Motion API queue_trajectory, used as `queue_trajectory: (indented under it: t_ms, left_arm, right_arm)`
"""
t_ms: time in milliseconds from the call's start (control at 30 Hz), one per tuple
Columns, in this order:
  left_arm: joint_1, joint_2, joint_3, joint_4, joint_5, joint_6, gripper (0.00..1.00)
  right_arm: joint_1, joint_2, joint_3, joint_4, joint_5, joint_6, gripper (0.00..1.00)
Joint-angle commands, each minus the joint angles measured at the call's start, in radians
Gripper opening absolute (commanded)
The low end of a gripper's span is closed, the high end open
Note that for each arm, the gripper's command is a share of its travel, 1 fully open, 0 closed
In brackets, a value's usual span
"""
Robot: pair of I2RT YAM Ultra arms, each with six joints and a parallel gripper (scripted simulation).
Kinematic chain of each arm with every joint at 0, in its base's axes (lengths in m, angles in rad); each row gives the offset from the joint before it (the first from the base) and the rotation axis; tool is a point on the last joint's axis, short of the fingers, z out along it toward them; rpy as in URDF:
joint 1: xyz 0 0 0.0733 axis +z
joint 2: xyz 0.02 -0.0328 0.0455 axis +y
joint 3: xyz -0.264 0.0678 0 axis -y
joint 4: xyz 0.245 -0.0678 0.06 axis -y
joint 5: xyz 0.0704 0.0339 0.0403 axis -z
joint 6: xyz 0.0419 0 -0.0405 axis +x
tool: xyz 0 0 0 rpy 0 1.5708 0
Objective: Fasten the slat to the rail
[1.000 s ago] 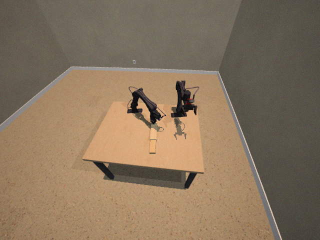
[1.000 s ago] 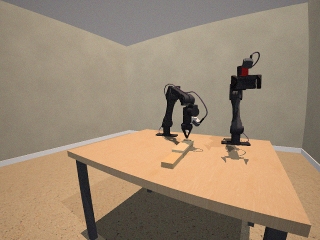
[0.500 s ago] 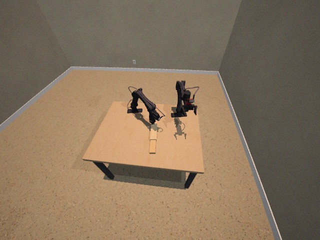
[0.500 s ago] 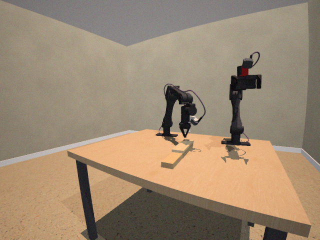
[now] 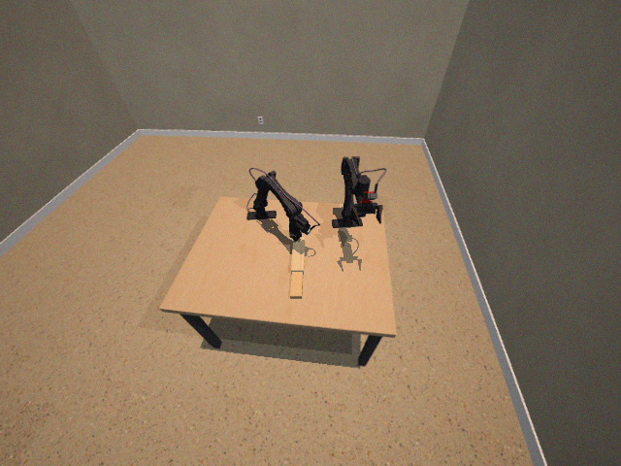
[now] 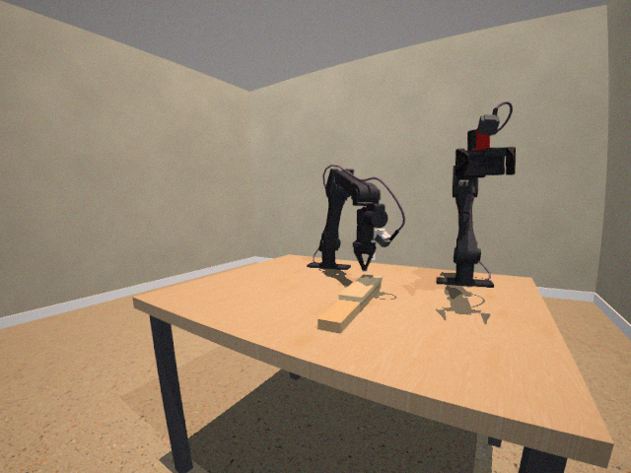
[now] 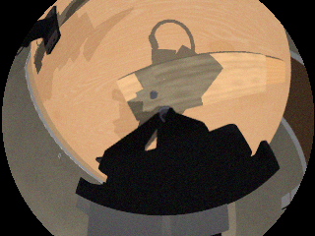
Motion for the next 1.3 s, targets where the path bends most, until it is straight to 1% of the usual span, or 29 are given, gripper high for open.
queue_trajectory:
  t_ms: [0,733,1267]
  left_arm:
    - [0.003,-0.015,0.001,0.010,0.008,0.005,1.00]
    - [0.003,-0.015,0.001,0.010,0.008,0.005,1.00]
    - [0.003,-0.015,0.001,0.010,0.008,0.005,1.00]
  right_arm:
    - [-0.008,-0.030,0.035,-0.016,-0.002,-0.006,0.12]
    - [0.056,-0.031,0.021,-0.015,-0.002,0.058,0.12]
    - [0.051,-0.021,0.022,-0.003,-0.002,0.051,0.12]
